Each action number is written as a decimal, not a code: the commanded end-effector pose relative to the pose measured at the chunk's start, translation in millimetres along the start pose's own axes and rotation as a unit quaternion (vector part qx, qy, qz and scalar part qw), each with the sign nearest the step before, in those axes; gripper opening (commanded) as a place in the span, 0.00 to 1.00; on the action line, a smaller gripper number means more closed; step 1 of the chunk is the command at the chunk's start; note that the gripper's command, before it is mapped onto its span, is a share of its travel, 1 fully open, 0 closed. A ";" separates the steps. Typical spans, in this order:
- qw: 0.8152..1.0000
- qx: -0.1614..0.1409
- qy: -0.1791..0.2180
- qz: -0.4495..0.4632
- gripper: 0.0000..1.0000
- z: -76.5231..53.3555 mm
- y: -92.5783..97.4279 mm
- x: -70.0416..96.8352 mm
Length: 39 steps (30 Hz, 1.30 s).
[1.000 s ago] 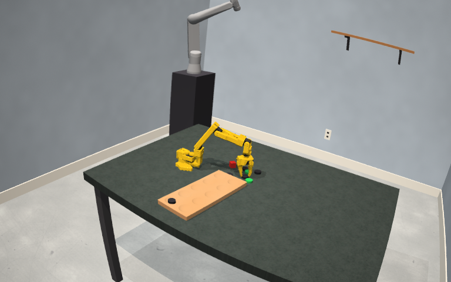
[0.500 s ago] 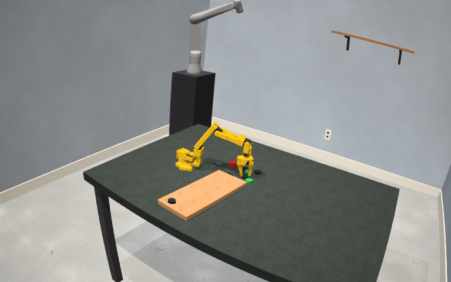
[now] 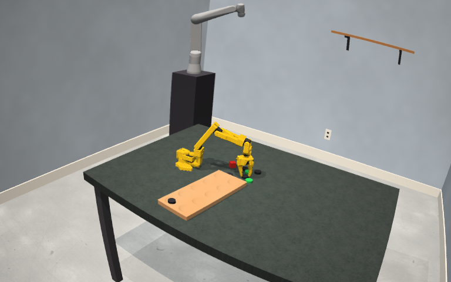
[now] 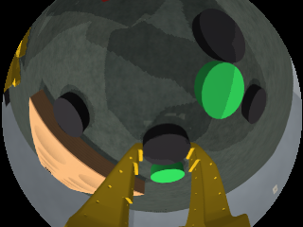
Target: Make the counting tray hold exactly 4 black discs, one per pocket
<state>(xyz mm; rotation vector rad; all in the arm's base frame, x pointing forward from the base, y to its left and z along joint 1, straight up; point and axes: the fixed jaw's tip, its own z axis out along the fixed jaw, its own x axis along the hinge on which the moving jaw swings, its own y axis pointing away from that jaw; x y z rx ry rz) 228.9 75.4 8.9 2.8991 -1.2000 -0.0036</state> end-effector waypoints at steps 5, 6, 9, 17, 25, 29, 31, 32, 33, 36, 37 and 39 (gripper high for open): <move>0.999 0.030 0.014 -0.002 0.00 -17.2 -8.6 3.2; 0.999 0.030 0.014 -0.002 0.00 -18.7 -8.8 3.2; 0.999 0.030 0.014 -0.002 0.00 -24.1 -9.4 3.2; 0.999 0.030 0.014 -0.002 0.00 -38.9 -10.1 2.6; 0.999 0.030 0.014 -0.002 0.00 -43.9 -10.0 2.2; 0.999 0.030 0.014 -0.002 0.00 -44.2 -9.9 2.2; 0.999 0.030 0.014 -0.002 0.00 -44.2 -9.9 2.2; 0.999 0.030 0.014 -0.002 0.00 -44.2 -9.9 2.2; 0.999 0.030 0.014 -0.002 0.00 -44.2 -9.9 2.2; 0.999 0.029 0.013 0.000 0.00 -45.1 -10.3 2.0; 0.999 0.029 0.013 0.000 0.00 -45.1 -10.3 2.0; 0.999 0.029 0.013 0.000 0.00 -45.1 -10.3 2.0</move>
